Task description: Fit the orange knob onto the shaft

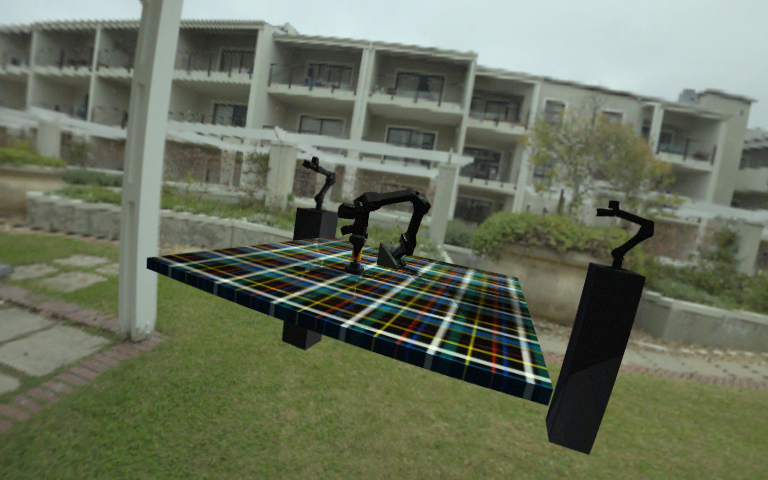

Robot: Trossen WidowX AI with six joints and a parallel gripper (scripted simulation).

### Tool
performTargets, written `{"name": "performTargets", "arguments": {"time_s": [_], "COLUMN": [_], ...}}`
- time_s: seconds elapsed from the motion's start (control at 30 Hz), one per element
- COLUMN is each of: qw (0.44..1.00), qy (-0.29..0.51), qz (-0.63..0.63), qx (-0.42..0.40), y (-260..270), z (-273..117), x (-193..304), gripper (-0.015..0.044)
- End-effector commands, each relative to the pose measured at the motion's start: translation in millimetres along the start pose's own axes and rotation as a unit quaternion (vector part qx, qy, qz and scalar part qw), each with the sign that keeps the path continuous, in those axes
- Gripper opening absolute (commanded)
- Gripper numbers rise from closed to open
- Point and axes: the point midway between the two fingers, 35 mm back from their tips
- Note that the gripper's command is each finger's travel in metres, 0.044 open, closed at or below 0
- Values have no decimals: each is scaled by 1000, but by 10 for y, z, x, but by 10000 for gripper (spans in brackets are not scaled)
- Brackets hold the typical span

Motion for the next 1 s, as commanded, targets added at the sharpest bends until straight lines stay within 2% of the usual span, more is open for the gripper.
{"name": "performTargets", "arguments": {"time_s": [0.0, 0.97], "qw": [1000, 1000], "qy": [0, 0], "qz": [2, 17], "qx": [-1, -1], "y": [9, 9], "z": [12, 21], "x": [-6, -6], "gripper": [0, 0]}}
Point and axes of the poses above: the point midway between the two fingers, 35 mm back from their tips, its own z axis out along the fingers, its own y axis across the jaws, x = y × z, and after that the axes turned 1 degree about -z, right-handed
